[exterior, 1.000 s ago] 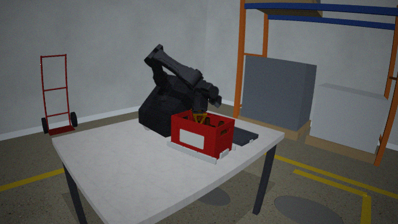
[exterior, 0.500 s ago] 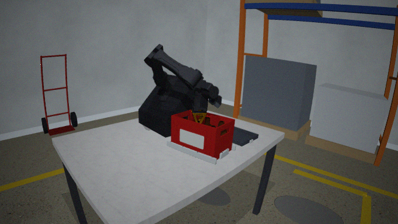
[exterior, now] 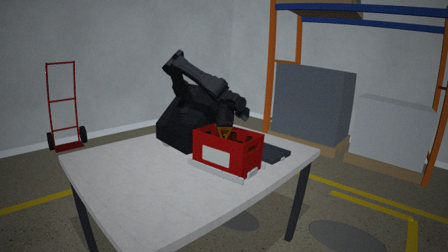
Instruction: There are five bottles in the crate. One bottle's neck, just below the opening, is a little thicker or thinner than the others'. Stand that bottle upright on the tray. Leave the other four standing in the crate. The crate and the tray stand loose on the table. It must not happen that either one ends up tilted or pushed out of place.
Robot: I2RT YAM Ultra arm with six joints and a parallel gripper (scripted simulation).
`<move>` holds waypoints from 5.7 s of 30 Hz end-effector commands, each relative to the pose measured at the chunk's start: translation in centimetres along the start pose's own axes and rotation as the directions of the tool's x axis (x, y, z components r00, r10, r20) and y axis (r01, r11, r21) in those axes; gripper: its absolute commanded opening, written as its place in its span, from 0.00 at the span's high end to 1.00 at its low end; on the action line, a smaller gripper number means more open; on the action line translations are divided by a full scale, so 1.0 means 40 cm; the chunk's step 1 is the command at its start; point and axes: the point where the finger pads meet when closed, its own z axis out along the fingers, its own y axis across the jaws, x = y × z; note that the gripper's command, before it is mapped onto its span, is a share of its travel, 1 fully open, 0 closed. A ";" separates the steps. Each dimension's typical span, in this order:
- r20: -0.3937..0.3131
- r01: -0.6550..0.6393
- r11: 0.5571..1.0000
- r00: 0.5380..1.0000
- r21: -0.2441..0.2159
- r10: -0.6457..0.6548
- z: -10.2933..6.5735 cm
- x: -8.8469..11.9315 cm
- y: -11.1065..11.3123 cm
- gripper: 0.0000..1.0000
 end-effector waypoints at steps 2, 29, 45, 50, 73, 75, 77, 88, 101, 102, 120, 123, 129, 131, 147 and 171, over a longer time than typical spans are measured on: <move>0.013 0.019 1.000 1.000 0.000 -0.019 -0.006 -0.019 0.013 1.00; 0.013 0.019 1.000 1.000 0.000 -0.019 -0.006 -0.019 0.013 1.00; 0.013 0.019 1.000 1.000 0.000 -0.019 -0.006 -0.019 0.013 1.00; 0.013 0.019 1.000 1.000 0.000 -0.019 -0.006 -0.019 0.013 1.00; 0.013 0.019 1.000 1.000 0.000 -0.019 -0.006 -0.019 0.013 0.39; 0.013 0.019 1.000 1.000 0.000 -0.019 -0.006 -0.019 0.013 0.39; 0.013 0.019 1.000 1.000 0.000 -0.019 -0.006 -0.019 0.013 0.39; 0.013 0.019 1.000 1.000 0.000 -0.019 -0.007 -0.019 0.013 0.39; 0.030 -0.017 1.000 0.999 0.026 0.016 -0.083 -0.006 -0.023 0.39; 0.029 -0.017 1.000 0.999 0.026 0.016 -0.090 -0.006 -0.023 0.39; 0.030 -0.014 1.000 0.999 0.021 0.013 -0.204 -0.006 -0.016 0.39; 0.028 -0.009 1.000 1.000 0.018 0.009 -0.211 -0.009 -0.013 0.39; 0.029 -0.012 1.000 1.000 0.019 0.011 -0.233 -0.006 -0.014 0.39; 0.030 -0.012 1.000 0.999 0.019 0.011 -0.236 -0.006 -0.014 0.39; 0.028 -0.004 1.000 1.000 0.018 0.004 -0.236 -0.006 -0.011 1.00; 0.028 -0.005 1.000 1.000 0.018 0.004 -0.236 -0.006 -0.012 1.00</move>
